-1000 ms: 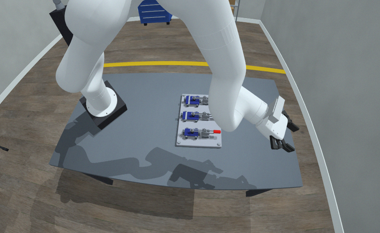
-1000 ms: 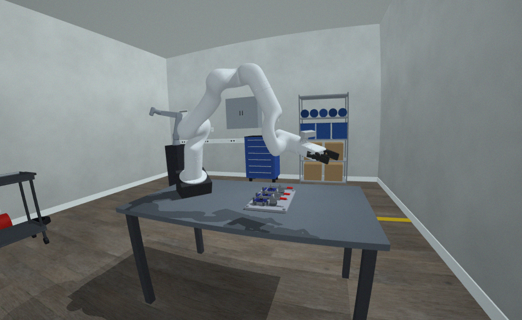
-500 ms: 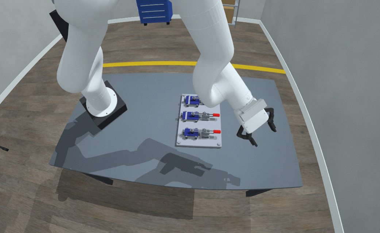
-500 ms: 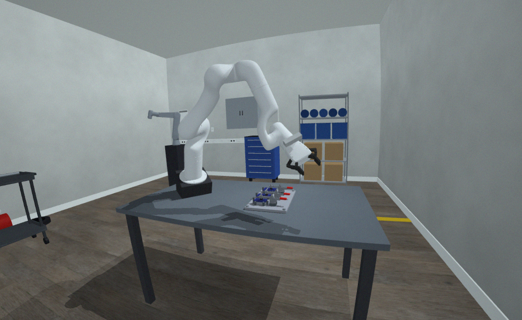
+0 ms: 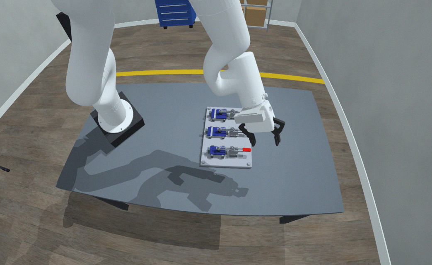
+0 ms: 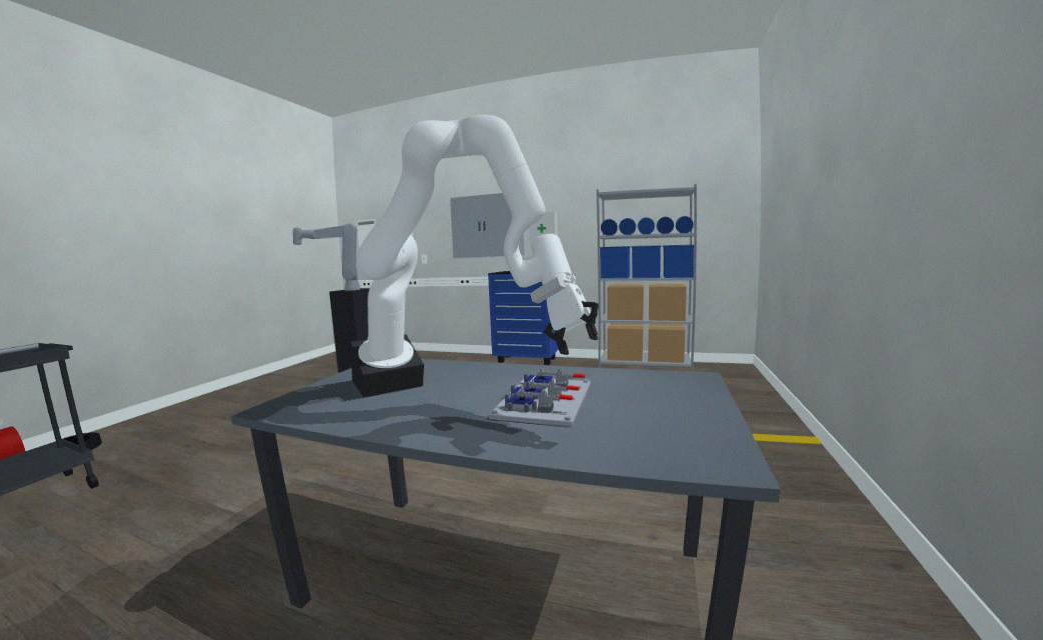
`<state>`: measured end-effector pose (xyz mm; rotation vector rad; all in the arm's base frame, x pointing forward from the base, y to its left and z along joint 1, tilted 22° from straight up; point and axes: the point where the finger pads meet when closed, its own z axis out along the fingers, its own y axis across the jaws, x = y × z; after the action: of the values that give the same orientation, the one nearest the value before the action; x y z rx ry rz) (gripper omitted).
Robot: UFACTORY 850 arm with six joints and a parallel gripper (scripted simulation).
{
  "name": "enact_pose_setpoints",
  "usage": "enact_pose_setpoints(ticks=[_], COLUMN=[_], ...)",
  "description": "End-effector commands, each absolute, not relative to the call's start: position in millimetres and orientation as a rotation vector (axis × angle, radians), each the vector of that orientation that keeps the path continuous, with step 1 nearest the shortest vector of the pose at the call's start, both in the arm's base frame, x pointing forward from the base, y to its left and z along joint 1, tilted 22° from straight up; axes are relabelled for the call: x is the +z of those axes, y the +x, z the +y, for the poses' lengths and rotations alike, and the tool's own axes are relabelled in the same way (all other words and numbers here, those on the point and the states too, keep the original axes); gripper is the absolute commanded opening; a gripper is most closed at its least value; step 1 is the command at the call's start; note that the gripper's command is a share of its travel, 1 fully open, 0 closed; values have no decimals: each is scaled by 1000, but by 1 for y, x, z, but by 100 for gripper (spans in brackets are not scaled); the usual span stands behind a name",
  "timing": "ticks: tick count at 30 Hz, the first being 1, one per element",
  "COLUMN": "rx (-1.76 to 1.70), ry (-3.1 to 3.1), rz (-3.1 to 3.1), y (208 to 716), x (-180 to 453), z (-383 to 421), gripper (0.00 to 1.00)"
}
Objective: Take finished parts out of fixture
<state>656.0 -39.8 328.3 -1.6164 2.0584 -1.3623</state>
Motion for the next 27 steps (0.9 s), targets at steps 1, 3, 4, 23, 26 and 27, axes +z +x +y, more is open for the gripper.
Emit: enact_pose_setpoints(ticks=[1, 3, 4, 23, 26, 27], rx=[-1223, -1128, -1038, -425, -374, -355], ry=[-1488, -1379, -1269, -361, -269, -236], rz=[2196, 2287, 2370, 2780, 2800, 2807], y=[633, 616, 600, 487, 477, 474], x=[316, 304, 294, 237, 233, 232], z=[-29, -19, -8, 75, 83, 86], gripper=[100, 100, 100, 100, 100, 100])
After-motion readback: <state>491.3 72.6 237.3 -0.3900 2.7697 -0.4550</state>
